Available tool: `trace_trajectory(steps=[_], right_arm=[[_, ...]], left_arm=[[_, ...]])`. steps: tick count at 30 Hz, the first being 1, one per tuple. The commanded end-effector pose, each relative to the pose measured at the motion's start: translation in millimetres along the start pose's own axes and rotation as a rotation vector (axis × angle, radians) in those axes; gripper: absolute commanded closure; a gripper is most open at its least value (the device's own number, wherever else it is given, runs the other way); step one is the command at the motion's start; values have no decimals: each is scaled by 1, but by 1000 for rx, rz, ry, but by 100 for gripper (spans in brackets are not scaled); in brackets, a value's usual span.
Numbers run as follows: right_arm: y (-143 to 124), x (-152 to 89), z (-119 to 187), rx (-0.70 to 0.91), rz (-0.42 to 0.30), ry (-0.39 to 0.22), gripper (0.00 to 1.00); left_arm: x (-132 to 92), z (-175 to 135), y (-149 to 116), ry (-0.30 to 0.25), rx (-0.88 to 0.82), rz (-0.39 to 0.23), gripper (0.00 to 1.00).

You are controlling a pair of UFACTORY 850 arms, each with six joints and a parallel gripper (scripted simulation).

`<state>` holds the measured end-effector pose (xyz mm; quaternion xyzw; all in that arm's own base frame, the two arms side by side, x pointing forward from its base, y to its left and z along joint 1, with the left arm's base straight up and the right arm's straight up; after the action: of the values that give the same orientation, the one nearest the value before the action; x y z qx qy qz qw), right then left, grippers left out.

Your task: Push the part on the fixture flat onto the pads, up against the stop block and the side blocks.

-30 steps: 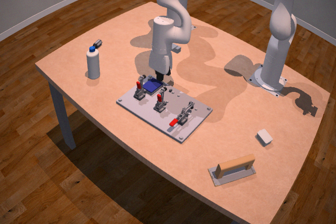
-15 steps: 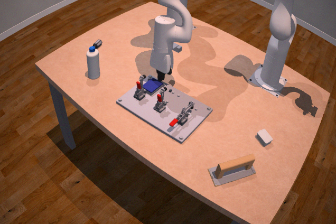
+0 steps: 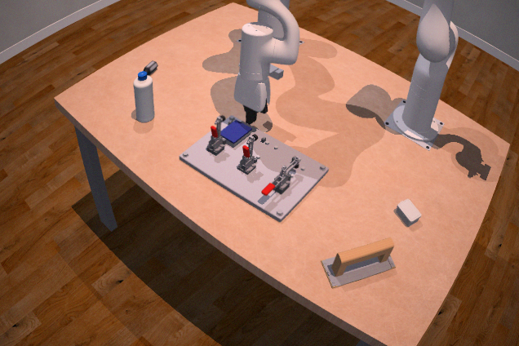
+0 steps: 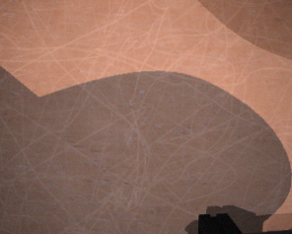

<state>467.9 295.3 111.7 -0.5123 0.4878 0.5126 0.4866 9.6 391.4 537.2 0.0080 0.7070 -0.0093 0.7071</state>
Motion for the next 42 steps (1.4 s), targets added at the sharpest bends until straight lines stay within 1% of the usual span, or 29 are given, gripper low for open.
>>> trace_trajectory(steps=[1, 5, 17, 42], right_arm=[[0, -2, 0, 0, -2, -1, 100], [0, -7, 0, 0, -2, -1, 100], [0, -38, 0, 0, -2, -1, 100], [0, -41, 0, 0, -2, -1, 100]], left_arm=[[-1, 0, 0, 0, 0, 2, 0], [-1, 0, 0, 0, 0, 2, 0], [-1, 0, 0, 0, 0, 2, 0], [-1, 0, 0, 0, 0, 2, 0]])
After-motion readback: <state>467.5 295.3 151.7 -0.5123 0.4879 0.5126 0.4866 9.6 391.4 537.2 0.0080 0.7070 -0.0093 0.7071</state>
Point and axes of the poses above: on each arm, the point where the finger pads meet when closed, its own x axis out along the fingers, its own z axis across the jaws, y = z × x, the point moved 7 cm from there along -x, back along the fingers
